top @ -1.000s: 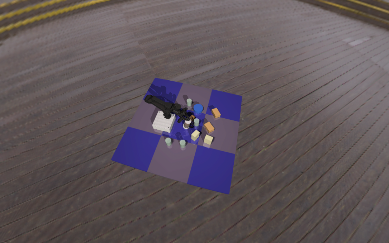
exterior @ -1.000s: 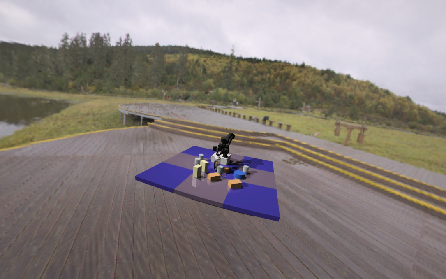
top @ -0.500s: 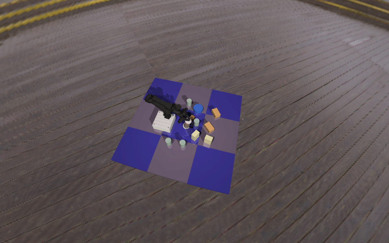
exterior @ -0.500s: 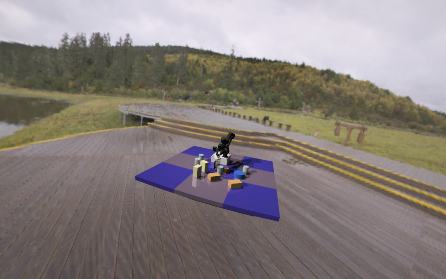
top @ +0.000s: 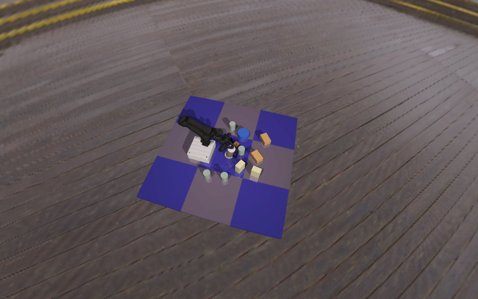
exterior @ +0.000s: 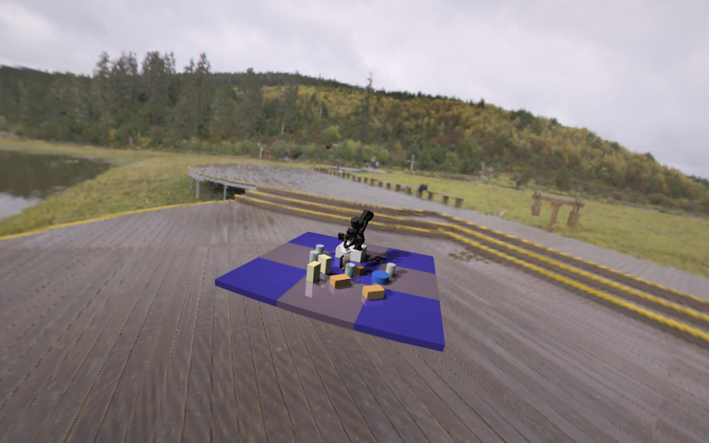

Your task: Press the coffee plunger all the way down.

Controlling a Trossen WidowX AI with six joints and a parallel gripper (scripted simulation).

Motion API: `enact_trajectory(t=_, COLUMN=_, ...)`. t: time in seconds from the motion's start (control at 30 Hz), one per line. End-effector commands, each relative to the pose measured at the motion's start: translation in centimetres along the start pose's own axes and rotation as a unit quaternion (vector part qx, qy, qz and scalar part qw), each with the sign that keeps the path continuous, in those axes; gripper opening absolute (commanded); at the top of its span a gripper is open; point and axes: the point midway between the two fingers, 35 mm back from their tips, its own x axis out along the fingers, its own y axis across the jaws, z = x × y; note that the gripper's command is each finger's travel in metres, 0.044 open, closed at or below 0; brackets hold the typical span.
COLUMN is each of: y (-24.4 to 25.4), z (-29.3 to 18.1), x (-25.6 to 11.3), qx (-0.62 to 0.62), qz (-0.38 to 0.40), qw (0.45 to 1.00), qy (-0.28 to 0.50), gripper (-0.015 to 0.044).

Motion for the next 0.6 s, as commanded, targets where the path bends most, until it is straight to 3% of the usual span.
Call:
enact_trajectory(t=0.0, y=0.0, z=-0.04, x=-0.01, qx=0.0, qz=0.0, qw=1.0, qy=0.001, gripper=0.012)
enact_trajectory(t=0.07, y=0.0, z=-0.04, x=-0.01, qx=0.0, qz=0.0, qw=1.0, qy=0.001, gripper=0.012)
enact_trajectory(t=0.47, y=0.0, z=-0.04, x=-0.01, qx=0.0, qz=0.0, qw=1.0, qy=0.001, gripper=0.0435)
enact_trajectory(t=0.57, y=0.0, z=-0.04, x=-0.01, qx=0.0, qz=0.0, qw=1.0, qy=0.001, gripper=0.044)
